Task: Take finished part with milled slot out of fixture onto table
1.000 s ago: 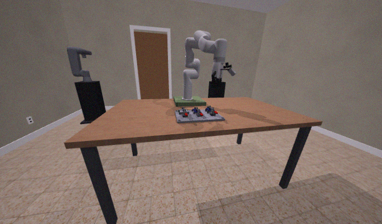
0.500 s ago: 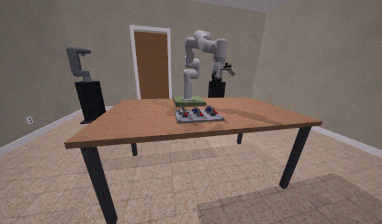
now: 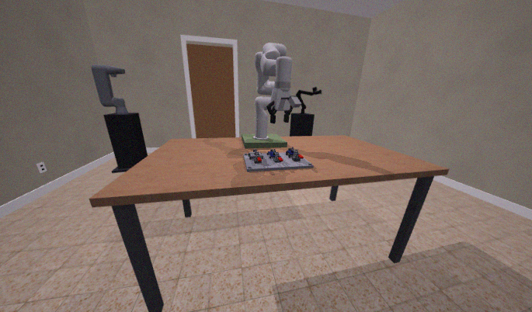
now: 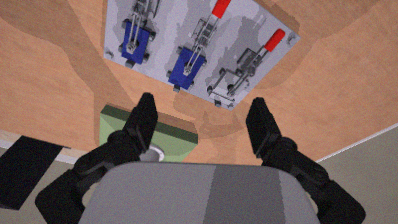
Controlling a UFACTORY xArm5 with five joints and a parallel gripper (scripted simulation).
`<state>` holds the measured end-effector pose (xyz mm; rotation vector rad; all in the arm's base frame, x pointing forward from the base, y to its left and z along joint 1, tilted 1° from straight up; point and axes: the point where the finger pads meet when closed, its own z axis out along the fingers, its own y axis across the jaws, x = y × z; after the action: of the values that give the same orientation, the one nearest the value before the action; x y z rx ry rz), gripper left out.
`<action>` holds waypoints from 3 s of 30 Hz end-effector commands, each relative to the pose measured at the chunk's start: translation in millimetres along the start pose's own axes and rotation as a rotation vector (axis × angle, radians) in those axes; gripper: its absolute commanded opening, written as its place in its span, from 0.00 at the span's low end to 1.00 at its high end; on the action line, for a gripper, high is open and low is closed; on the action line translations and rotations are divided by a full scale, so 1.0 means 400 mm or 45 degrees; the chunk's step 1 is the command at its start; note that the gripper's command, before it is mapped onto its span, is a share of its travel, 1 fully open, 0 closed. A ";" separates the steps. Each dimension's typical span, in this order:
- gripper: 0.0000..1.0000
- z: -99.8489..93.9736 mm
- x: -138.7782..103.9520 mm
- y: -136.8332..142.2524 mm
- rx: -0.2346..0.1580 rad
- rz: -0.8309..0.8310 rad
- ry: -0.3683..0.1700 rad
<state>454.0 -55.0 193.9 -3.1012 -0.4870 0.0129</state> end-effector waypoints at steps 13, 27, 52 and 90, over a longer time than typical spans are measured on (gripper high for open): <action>1.00 0.055 -0.296 0.166 0.000 0.579 0.006; 0.00 0.055 -0.297 0.166 0.001 0.580 0.006; 0.00 0.055 -0.296 0.166 0.001 0.579 0.006; 1.00 0.055 -0.296 0.166 0.000 0.579 0.006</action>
<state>360.4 -154.1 171.2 -3.1309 0.2244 0.0123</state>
